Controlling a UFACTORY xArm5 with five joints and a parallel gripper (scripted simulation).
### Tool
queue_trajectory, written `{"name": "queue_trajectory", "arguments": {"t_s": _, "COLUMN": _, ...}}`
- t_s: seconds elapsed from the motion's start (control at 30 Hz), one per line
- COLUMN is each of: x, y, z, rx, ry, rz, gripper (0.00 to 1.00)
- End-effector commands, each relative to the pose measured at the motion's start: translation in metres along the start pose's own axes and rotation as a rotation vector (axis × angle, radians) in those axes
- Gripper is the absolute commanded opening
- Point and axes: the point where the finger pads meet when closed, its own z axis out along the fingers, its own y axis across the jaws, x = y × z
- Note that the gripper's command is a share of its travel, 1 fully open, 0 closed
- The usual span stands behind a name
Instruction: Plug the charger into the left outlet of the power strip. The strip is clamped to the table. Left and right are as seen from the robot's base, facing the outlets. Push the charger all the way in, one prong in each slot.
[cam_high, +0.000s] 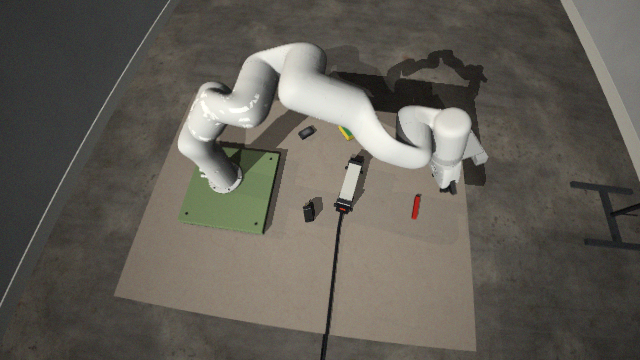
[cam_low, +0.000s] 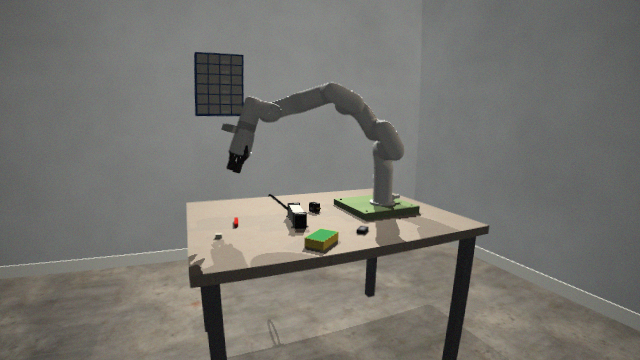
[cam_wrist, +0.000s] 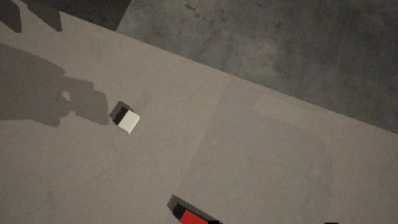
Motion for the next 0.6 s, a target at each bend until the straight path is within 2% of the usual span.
{"name": "queue_trajectory", "arguments": {"t_s": 0.0, "x": -0.001, "y": 0.001, "z": -0.002, "rx": -0.002, "ry": 0.002, "rz": -0.012, "gripper": 0.53}}
{"name": "queue_trajectory", "arguments": {"t_s": 0.27, "x": -0.01, "y": 0.004, "z": -0.002, "rx": -0.001, "ry": -0.007, "rz": -0.055, "gripper": 0.53}}
{"name": "queue_trajectory", "arguments": {"t_s": 0.57, "x": -0.038, "y": 0.01, "z": -0.001, "rx": 0.005, "ry": -0.033, "rz": -0.179, "gripper": 0.53}}
